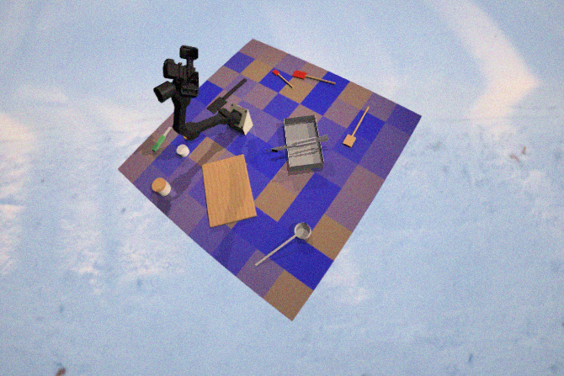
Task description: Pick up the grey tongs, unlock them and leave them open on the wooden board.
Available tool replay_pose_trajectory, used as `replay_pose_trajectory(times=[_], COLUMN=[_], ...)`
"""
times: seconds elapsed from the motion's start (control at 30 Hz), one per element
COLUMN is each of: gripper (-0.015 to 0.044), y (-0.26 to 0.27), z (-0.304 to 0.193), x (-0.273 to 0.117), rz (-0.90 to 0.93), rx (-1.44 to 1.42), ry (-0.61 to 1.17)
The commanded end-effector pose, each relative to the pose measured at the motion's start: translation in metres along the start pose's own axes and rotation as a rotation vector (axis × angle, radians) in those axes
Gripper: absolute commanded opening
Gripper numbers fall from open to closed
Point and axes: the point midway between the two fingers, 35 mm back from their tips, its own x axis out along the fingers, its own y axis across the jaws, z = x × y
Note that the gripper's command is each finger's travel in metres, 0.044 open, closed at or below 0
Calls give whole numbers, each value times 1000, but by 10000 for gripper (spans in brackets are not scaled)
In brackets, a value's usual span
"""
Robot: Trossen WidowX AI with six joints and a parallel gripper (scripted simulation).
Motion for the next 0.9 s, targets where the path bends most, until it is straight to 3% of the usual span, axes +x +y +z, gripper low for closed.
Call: replay_pose_trajectory(times=[0.0,0.13,0.47,0.6,0.87], gripper=[426,440,440,440,440], y=[0,7,10,9,-5], z=[-2,-26,-153,-173,-296], x=[1,11,46,49,46], rz=[0,4,-83,-110,-371], rx=[3,44,256,299,614], ry=[5,68,376,422,694])
